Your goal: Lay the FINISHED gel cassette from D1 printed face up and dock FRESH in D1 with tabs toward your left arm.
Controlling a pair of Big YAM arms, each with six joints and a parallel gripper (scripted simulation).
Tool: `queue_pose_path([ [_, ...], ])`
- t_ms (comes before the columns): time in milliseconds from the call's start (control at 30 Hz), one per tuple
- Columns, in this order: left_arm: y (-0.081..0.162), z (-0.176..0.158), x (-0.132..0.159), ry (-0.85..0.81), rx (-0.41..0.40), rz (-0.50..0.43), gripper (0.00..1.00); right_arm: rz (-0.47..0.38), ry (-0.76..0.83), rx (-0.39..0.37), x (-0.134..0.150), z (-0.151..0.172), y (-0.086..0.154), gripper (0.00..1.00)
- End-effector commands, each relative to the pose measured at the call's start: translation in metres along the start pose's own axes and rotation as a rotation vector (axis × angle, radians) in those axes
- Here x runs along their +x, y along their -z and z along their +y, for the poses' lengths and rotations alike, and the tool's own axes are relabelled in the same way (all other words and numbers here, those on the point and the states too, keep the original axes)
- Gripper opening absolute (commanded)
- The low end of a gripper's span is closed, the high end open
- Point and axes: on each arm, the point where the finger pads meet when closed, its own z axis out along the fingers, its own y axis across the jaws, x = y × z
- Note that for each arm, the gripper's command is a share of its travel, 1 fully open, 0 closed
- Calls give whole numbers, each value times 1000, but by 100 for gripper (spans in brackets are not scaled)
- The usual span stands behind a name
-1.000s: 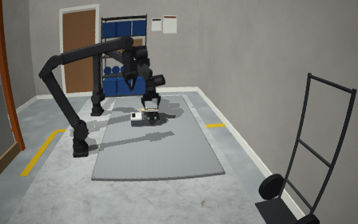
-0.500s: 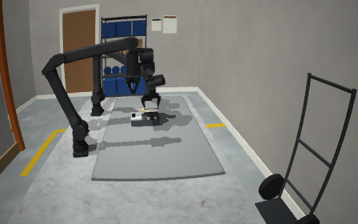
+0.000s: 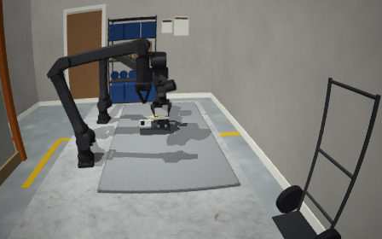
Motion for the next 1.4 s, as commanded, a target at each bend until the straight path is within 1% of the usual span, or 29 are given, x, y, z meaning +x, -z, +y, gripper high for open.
queue_pose_path([
  [0,1,2,-2,-12,-12,-8,0,-15,39,-3,-15,-15,18,0],
  [133,1,2,-2,-12,-12,-8,0,-15,39,-3,-19,-35,18,0],
  [200,1,2,-2,-12,-12,-8,0,-15,39,-3,-19,-35,18,0],
  [267,1,2,-2,-12,-12,-8,0,-15,39,-3,-21,-44,19,0],
  [333,1,2,-2,-12,-12,-8,0,-15,39,-3,-21,-46,19,0],
  [367,1,2,-2,-12,-12,-8,0,-15,39,-3,-21,-46,19,100],
  [467,1,2,-2,-12,-12,-8,0,-15,39,-3,-21,-46,19,100],
  [700,7,1,-9,-2,0,225,0,-15,39,-3,-21,-46,19,100],
  [767,7,1,-9,-2,0,225,0,-15,39,-3,-21,-46,19,100],
  [800,8,1,-10,-1,1,247,0,-15,39,-3,-21,-46,19,100],
  [1067,15,0,-17,-1,1,247,0,-15,39,-3,-21,-46,19,100],
  [1367,15,0,-17,-1,1,247,0,-15,39,-3,-21,-46,19,100],
])
